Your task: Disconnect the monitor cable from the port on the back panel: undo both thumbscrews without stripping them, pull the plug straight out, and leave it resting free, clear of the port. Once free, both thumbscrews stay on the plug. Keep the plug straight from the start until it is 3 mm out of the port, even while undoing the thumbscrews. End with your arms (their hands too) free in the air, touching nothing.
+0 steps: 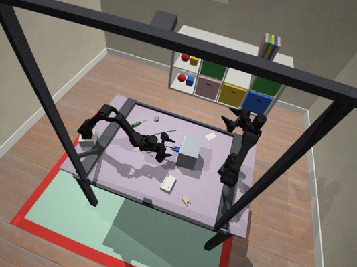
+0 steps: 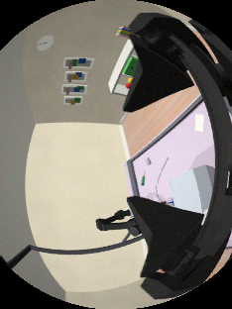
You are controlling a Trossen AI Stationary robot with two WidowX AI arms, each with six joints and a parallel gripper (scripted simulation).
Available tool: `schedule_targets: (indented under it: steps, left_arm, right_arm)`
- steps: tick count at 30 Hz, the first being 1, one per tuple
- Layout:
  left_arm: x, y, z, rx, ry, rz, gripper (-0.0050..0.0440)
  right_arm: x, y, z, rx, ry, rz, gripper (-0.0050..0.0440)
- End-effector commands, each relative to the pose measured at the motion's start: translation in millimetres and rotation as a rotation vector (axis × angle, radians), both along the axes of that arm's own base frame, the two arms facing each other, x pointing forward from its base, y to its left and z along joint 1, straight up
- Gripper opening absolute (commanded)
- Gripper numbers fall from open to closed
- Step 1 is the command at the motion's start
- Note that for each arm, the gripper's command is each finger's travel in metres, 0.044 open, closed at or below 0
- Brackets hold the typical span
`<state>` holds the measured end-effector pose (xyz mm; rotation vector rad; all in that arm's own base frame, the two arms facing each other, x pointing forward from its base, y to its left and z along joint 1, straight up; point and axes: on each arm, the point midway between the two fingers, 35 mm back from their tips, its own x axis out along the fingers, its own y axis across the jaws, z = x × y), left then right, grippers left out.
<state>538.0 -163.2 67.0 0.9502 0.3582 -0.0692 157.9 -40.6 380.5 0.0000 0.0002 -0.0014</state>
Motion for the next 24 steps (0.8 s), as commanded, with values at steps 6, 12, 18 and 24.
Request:
schedule_targets:
  steps: [6, 12, 18, 24]
  left_arm:
    - [-0.6, -6.2, -5.5, 0.334, -0.135, 0.001, 0.044]
    - [-4.8, -6.0, -7.1, 0.458, -0.183, 0.026, 0.044]
    - [-4.8, -6.0, -7.1, 0.458, -0.183, 0.026, 0.0392]
    - [-4.8, -6.0, -7.1, 0.458, -0.183, 0.026, 0.0296]
  right_arm:
    - [-0.3, 1.1, 2.9, -0.006, -0.001, 0.001, 0.044]
    - [-0.3, 1.1, 2.9, -0.006, -0.001, 0.001, 0.044]
    - [-0.3, 1.1, 2.9, -0.006, -0.001, 0.001, 0.044]
    - [-0.3, 1.1, 2.9, -0.006, -0.001, 0.001, 0.044]
